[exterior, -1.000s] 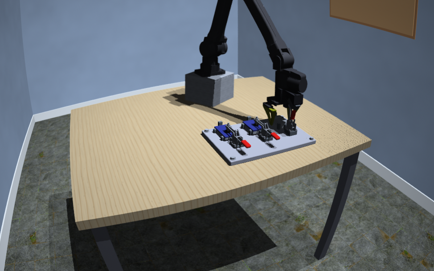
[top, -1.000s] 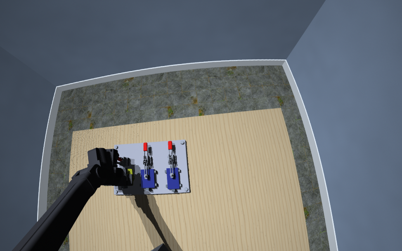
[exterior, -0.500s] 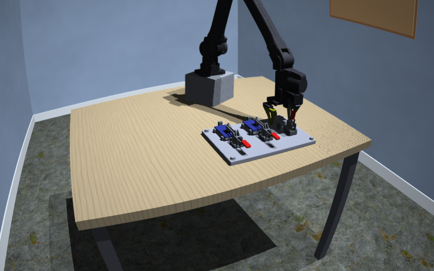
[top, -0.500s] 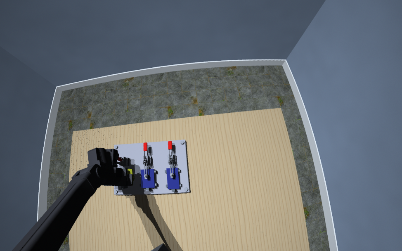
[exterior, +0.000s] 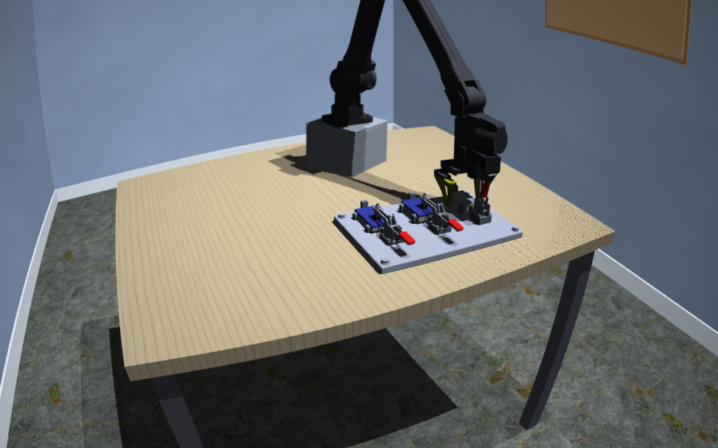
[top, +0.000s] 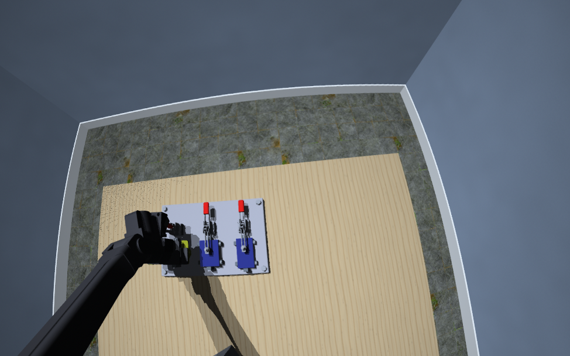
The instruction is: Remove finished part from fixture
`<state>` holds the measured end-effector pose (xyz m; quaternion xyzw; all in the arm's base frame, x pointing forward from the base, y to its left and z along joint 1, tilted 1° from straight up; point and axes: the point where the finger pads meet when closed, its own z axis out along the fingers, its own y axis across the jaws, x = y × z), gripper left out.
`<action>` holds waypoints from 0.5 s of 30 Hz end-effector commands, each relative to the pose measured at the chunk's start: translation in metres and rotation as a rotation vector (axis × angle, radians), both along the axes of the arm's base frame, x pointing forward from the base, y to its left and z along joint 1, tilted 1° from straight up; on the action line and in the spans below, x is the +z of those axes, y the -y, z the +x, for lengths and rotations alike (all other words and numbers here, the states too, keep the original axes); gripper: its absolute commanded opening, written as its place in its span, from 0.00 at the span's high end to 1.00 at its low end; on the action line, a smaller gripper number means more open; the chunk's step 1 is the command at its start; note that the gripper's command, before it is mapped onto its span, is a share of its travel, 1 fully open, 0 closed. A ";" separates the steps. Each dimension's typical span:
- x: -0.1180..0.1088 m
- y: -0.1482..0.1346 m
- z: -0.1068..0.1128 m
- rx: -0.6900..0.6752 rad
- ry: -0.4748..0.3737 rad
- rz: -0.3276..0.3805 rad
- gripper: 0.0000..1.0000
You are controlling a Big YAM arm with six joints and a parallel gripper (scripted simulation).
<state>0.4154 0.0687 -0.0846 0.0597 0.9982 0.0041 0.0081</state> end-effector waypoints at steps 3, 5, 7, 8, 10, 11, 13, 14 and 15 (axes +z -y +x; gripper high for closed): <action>-0.008 0.000 -0.005 -0.003 -0.014 -0.005 0.08; -0.008 0.000 -0.005 -0.004 -0.013 -0.005 0.08; -0.008 0.000 -0.005 -0.004 -0.013 -0.005 0.08; -0.008 0.001 -0.005 -0.004 -0.013 -0.005 0.08; -0.008 0.001 -0.005 -0.004 -0.013 -0.005 0.08; -0.008 0.001 -0.005 -0.004 -0.013 -0.005 0.08; -0.008 0.001 -0.005 -0.004 -0.012 -0.005 0.08; -0.007 0.001 -0.005 -0.004 -0.012 -0.005 0.08; -0.007 0.001 -0.004 -0.004 -0.011 -0.004 0.08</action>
